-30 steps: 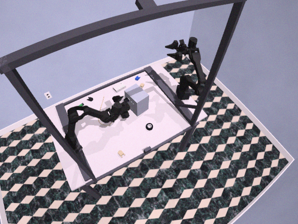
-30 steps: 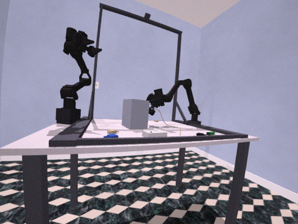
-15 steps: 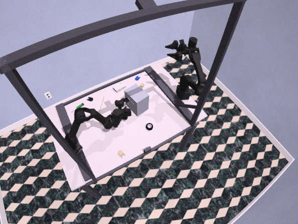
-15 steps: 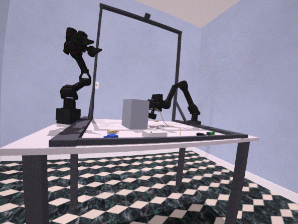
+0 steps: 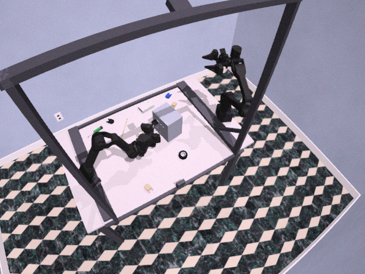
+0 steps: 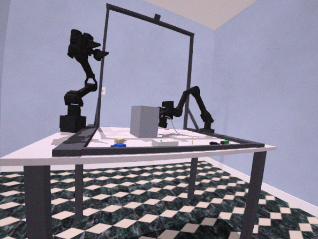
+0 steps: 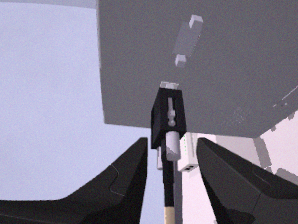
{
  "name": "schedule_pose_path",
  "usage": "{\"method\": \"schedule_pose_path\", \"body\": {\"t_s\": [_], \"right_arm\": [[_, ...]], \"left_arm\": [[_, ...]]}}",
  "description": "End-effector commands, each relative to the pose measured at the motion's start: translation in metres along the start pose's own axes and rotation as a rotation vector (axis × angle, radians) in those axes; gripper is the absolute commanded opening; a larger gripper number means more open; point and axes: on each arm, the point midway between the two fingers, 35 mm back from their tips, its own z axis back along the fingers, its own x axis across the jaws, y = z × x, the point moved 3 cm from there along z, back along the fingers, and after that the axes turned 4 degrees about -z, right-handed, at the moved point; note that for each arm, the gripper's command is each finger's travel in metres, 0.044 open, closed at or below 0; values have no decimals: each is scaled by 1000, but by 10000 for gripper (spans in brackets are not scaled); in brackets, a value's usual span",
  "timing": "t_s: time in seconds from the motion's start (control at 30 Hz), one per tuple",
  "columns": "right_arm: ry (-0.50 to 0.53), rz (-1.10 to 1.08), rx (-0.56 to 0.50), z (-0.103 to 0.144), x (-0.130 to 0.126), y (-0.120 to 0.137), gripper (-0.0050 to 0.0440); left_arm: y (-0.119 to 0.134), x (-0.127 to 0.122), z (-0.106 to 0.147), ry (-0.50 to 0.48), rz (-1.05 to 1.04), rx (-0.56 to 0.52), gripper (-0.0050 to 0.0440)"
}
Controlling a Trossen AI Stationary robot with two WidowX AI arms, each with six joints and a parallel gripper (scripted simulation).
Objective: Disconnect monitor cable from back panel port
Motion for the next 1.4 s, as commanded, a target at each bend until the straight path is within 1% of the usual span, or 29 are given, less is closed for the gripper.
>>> {"method": "schedule_pose_path", "body": {"t_s": [0.0,0.07,0.1,0.4,0.63,0.77,0.87,1.0,1.1,1.23,1.37], "right_arm": [[-3,4,-1,0,1,-3,440],[-3,4,-1,0,1,-3,440],[-3,4,-1,0,1,-3,440],[-3,4,-1,0,1,-3,440],[-3,4,-1,0,1,-3,440],[-3,4,-1,0,1,-3,440],[-3,4,-1,0,1,-3,440],[-3,4,-1,0,1,-3,440],[-3,4,-1,0,1,-3,440],[-3,4,-1,0,1,-3,440],[-3,4,-1,0,1,-3,440]], "left_arm": [[-2,9,0,-16,11,-1,56],[-2,9,0,-16,11,-1,8],[-2,9,0,-16,11,-1,0],[-2,9,0,-14,15,-2,0],[-1,13,0,40,92,-5,0],[-1,13,0,47,102,-6,0],[-1,16,0,80,149,-10,0],[-1,16,0,86,159,-10,0],[0,18,0,120,207,-12,0],[0,19,0,127,216,-12,0],[1,21,-1,163,269,-15,0]]}}
